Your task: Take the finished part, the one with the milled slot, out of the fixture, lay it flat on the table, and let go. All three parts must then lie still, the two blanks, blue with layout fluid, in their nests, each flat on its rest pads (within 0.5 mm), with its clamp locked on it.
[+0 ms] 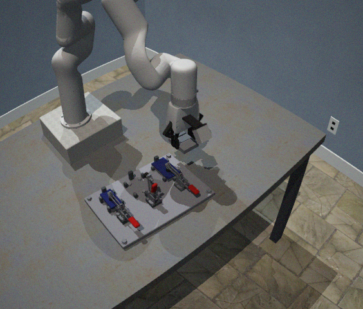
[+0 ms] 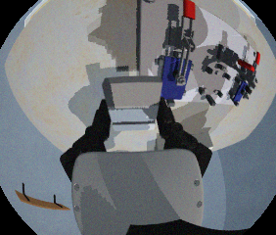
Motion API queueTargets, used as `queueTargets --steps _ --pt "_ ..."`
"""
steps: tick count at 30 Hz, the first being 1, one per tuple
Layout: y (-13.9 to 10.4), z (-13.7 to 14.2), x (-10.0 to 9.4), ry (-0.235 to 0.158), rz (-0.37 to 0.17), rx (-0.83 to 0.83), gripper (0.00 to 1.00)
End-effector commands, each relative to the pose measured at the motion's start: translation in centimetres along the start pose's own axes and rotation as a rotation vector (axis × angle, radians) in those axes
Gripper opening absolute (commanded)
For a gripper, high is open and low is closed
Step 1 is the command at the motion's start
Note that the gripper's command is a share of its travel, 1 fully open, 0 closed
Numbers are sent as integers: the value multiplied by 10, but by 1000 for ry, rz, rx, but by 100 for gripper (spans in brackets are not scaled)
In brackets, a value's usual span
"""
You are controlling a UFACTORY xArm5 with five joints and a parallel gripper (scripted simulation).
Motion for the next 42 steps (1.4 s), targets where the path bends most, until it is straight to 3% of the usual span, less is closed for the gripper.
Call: queueTargets --steps 1,15,42 --pt "2 -8 -1 1 1 2 0" --pt "5 -43 0 2 -1 2 0" --pt "6 -49 0 2 -1 2 0"
Point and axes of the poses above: the point where the finger pads meet when closed, its own x axis out along the fingers, its own z axis across the jaws, y = z × x, the point moved 4 cm from there along -x, back along the fingers, and after that the axes turned 5 degrees about -x, right-handed, at the moved point
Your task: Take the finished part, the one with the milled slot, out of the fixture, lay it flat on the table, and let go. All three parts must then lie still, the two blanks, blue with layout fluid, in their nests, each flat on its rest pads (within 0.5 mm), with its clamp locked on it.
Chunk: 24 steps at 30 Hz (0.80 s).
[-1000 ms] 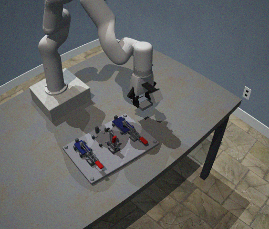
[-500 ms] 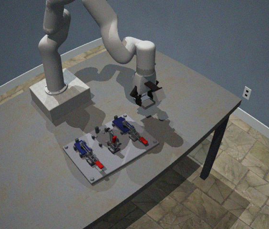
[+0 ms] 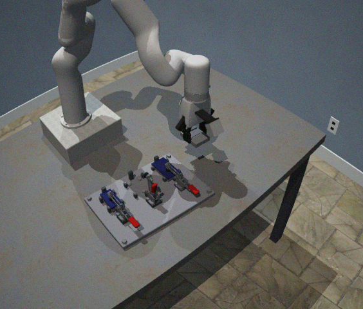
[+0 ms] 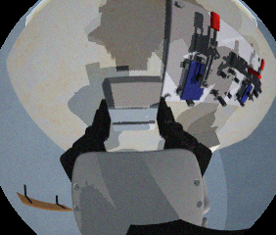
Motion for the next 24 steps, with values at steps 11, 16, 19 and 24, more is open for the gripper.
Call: queueTargets --steps 11,16,19,24 --pt "1 -1 -1 2 3 0 0" --pt "1 -1 -1 2 3 0 0" --pt "1 -1 0 2 3 0 0" --pt "1 -1 5 2 3 0 0"
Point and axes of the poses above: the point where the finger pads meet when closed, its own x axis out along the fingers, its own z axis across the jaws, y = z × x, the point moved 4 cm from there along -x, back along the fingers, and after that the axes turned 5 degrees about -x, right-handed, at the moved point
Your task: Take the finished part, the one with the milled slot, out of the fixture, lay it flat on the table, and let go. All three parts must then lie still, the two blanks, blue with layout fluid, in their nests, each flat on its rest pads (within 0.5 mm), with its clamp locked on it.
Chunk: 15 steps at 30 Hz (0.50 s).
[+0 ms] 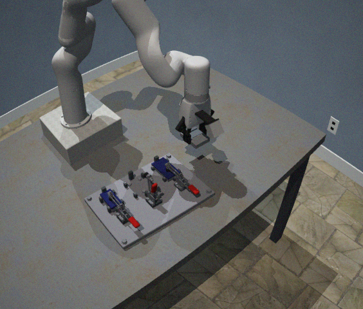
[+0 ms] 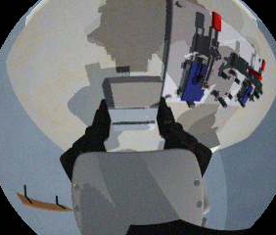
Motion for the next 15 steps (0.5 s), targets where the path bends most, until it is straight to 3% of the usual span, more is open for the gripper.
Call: queueTargets --steps 1,15 --pt "1 -1 1 2 3 0 0" --pt "2 0 27 2 3 0 0"
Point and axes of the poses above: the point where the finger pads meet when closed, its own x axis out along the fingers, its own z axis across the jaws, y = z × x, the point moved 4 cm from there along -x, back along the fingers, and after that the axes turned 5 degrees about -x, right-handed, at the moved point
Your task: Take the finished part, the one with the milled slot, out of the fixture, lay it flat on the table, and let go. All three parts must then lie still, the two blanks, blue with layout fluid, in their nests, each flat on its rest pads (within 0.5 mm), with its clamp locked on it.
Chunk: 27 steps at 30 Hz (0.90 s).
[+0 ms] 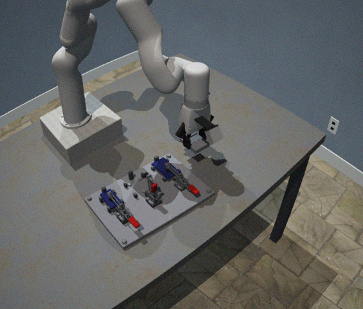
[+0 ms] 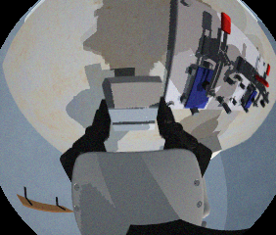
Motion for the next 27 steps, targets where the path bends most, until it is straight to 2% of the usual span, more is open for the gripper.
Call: queueTargets --steps 1,18,27 --pt "1 -1 7 2 4 0 0" --pt "2 0 42 2 4 0 0" --pt "2 0 51 2 4 0 0"
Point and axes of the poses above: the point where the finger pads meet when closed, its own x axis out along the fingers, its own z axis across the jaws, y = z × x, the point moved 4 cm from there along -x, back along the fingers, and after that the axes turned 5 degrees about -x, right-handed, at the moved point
